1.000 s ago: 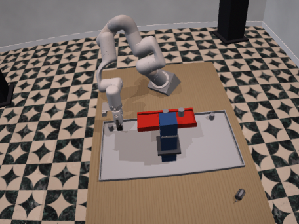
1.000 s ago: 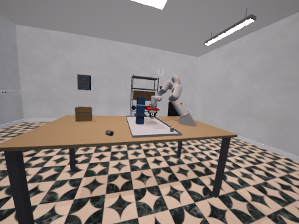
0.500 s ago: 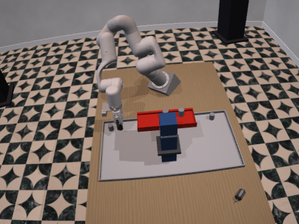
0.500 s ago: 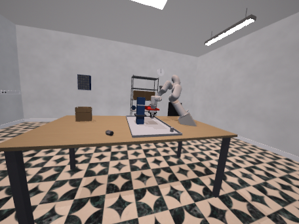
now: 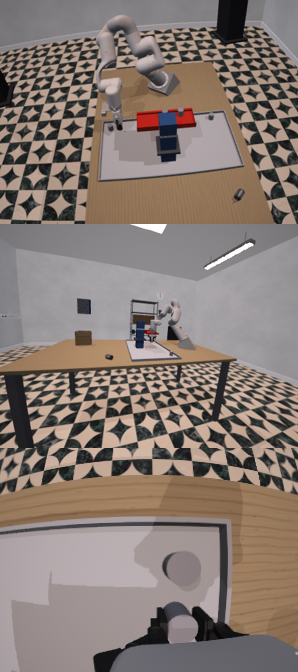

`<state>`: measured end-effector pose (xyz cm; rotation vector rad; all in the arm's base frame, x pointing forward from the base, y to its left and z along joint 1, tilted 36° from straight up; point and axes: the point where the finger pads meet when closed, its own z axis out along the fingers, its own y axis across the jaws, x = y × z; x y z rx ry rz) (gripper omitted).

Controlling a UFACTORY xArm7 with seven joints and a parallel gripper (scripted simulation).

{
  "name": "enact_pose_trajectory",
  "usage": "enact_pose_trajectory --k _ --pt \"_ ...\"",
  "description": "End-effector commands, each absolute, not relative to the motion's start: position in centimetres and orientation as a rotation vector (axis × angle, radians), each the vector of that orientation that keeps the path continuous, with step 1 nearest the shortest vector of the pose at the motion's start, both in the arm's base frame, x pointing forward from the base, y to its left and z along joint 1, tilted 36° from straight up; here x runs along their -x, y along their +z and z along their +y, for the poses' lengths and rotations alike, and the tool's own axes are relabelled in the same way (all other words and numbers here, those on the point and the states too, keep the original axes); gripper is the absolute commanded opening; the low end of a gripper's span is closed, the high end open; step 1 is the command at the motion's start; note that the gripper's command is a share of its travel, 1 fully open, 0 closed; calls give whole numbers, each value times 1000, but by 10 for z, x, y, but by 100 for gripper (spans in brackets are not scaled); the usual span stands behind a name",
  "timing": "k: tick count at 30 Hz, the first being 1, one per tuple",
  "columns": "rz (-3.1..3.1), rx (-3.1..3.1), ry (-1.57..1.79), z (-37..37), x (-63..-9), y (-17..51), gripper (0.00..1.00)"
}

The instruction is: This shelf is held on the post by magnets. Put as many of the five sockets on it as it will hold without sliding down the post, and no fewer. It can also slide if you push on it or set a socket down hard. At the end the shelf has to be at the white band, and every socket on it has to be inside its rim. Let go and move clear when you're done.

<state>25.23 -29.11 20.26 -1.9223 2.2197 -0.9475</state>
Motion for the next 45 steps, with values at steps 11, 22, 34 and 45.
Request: enact_pose_trajectory --k 11,22,34,45 --pt "2219 1922 -951 -292 -253 204 0" --pt "2219 1922 -951 -291 -252 205 0" --pt "2219 1922 -951 -280 -241 226 0" --pt "2219 1922 -951 -279 -240 228 0"
